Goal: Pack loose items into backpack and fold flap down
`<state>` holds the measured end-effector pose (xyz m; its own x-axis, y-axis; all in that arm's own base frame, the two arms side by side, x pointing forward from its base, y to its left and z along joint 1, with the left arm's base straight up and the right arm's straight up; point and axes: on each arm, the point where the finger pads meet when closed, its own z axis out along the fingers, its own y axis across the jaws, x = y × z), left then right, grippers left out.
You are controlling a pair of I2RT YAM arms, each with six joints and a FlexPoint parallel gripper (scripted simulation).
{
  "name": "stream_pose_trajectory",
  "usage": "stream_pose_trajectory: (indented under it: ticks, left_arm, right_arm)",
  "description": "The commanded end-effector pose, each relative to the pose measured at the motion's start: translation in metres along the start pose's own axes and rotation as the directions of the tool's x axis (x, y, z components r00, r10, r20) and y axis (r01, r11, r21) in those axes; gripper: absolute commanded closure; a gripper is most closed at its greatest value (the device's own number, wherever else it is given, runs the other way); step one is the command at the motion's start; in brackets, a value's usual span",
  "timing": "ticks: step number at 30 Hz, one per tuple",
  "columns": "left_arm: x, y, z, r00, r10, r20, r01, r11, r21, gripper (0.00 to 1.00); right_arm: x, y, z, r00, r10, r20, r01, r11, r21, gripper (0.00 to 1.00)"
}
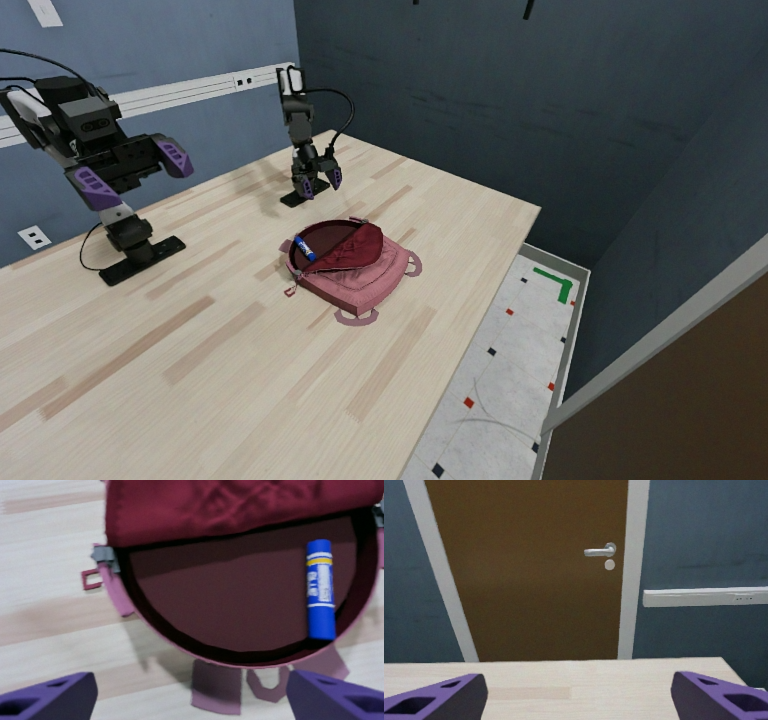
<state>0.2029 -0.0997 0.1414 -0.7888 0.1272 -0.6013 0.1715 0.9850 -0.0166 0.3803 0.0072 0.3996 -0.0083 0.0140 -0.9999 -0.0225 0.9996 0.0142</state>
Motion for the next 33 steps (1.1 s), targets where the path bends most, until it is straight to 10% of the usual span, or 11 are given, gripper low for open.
stream_pose_trajectory:
  ticks: [1,22,33]
  left_arm:
    - [0.013,0.018,-0.004,0.996,0.075,-0.045,-0.073,0.996,0.048,0.10]
    - [0.016,0.143,-0.027,0.997,0.076,-0.007,-0.075,0.996,0.055,0.10]
    - [-0.063,0.137,-0.053,0.969,0.057,0.240,-0.057,0.998,-0.005,0.10]
  right_arm:
    - [-0.006,0.000,-0.002,1.000,-0.001,0.015,0.001,1.000,-0.001,0.10]
    - [-0.006,0.000,-0.002,1.000,-0.001,0.015,0.001,1.000,-0.001,0.10]
    - [-0.006,0.000,-0.002,1.000,-0.001,0.015,0.001,1.000,-0.001,0.10]
